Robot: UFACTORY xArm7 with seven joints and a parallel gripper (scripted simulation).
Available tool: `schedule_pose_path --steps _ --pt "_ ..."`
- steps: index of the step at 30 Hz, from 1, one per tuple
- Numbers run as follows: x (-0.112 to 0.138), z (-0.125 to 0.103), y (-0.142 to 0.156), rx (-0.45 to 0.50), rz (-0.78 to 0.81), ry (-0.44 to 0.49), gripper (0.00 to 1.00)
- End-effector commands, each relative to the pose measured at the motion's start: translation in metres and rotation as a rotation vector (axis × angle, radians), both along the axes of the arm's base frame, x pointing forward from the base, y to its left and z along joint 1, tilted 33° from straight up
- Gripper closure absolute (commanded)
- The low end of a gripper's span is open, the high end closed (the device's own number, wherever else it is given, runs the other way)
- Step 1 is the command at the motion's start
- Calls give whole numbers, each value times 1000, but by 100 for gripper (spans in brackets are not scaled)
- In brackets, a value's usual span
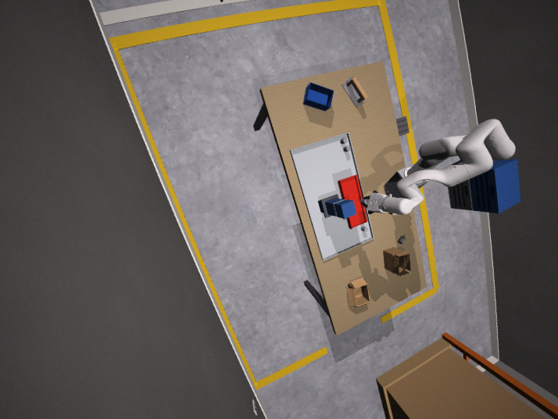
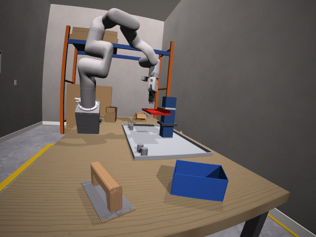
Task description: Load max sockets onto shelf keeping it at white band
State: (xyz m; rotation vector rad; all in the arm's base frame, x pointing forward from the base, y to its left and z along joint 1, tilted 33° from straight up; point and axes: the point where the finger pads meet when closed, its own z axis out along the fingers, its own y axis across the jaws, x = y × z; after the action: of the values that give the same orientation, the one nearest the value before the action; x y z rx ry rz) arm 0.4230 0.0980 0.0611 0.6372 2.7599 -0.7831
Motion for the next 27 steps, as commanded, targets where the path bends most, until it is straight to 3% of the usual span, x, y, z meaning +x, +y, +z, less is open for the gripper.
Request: schedule_pose_path --steps 1,27 --pt "2 -7 -3 3 3 -3 100" --pt "5 -28 -17 3 3 -3 100"
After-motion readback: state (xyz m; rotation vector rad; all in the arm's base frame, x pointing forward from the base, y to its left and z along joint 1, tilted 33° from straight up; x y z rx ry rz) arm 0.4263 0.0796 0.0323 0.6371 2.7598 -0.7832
